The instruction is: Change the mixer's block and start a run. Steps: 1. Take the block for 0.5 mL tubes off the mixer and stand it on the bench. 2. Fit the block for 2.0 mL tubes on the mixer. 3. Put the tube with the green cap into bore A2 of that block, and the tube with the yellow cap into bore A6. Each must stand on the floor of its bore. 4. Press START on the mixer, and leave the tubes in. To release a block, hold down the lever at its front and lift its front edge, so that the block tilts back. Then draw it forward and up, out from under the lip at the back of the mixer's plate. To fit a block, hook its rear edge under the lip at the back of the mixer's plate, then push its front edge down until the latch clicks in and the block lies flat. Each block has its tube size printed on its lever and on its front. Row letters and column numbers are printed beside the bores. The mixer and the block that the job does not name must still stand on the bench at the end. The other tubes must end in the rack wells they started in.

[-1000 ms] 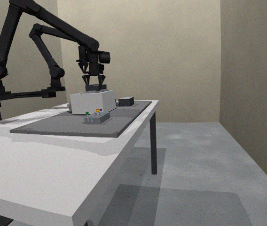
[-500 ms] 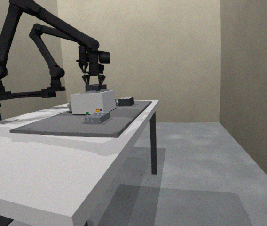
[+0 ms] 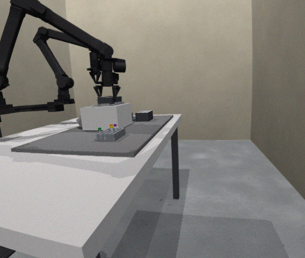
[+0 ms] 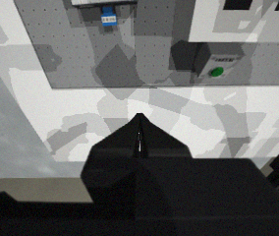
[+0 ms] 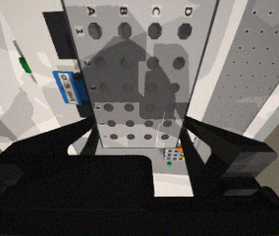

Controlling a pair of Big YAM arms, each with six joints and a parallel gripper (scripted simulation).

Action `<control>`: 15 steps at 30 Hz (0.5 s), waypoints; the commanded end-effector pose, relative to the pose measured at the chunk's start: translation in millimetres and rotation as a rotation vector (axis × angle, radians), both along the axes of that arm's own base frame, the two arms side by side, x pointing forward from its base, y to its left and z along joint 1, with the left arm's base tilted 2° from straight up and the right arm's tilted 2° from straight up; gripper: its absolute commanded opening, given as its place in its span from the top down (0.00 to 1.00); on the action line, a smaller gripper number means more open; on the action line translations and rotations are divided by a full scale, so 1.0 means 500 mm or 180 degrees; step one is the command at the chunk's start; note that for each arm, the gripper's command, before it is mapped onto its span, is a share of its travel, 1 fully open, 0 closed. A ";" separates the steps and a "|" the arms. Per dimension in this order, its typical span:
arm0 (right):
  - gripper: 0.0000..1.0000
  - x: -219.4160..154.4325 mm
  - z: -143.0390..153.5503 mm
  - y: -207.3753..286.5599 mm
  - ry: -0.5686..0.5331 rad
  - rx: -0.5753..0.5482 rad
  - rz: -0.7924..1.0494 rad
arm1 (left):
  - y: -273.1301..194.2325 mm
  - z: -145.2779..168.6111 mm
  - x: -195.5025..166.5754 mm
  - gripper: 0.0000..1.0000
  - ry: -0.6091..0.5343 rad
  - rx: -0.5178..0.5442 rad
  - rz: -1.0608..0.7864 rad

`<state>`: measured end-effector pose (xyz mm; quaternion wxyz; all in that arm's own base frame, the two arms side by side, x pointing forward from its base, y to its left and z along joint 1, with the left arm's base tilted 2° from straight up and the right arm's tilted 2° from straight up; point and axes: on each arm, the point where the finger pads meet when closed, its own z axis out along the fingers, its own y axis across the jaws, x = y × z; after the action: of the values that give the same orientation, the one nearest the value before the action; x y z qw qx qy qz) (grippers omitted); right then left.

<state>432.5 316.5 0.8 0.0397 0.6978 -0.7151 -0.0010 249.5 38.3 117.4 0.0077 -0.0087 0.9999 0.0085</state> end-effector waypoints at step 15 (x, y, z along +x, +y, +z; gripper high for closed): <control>1.00 0.000 0.056 -0.006 -0.0028 0.0037 0.0054 | 0.003 0.052 0.054 1.00 -0.0271 0.0032 -0.0045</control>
<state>432.5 316.1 0.8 0.0400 0.6976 -0.7153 -0.0011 249.5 38.3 117.4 0.0077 -0.0087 0.9999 0.0085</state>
